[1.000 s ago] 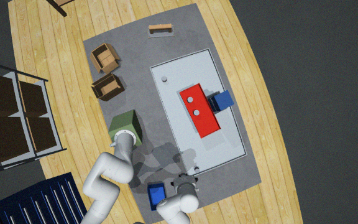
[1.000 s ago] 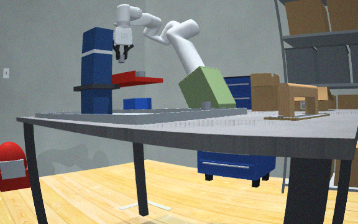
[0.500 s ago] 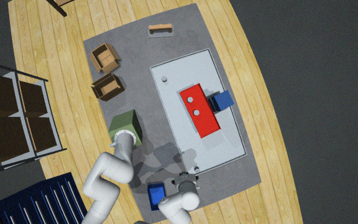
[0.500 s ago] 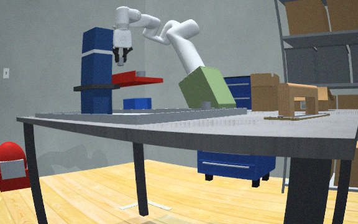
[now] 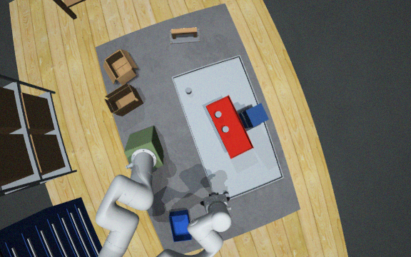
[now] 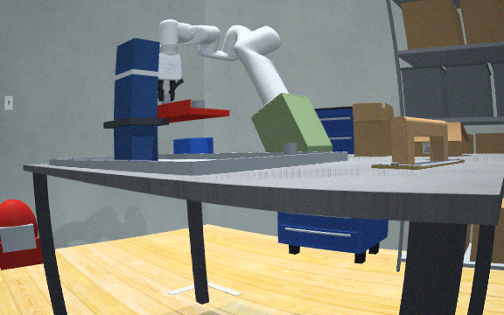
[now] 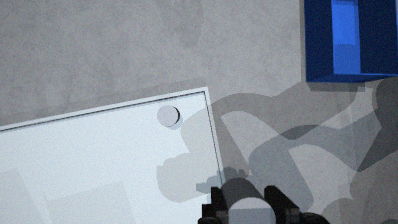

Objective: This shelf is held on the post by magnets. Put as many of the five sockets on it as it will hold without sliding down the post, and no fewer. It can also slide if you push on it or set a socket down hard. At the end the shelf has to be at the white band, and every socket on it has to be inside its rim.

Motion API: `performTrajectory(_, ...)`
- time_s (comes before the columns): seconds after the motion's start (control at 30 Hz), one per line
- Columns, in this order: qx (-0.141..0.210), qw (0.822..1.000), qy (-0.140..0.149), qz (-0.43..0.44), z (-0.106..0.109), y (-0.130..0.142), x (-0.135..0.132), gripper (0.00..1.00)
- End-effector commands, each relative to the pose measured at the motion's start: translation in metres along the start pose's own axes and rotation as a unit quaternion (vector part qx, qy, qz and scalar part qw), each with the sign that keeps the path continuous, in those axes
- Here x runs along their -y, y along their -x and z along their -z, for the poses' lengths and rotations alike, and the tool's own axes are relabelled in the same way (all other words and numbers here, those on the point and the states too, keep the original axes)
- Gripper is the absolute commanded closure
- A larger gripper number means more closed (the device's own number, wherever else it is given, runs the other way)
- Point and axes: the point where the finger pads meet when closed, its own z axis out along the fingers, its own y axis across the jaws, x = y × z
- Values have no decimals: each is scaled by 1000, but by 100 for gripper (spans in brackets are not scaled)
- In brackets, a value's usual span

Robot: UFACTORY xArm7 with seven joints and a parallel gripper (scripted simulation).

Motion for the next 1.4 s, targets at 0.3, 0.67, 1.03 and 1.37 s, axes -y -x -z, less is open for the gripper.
performTrajectory(0.3, 0, 1000, -1, 0, -68, 7, 28, 100)
performTrajectory(0.67, 0, 1000, -1, 0, -97, 10, 38, 100)
performTrajectory(1.03, 0, 1000, -1, 0, -115, 11, 45, 100)
performTrajectory(1.37, 0, 1000, -1, 0, -122, 12, 47, 100)
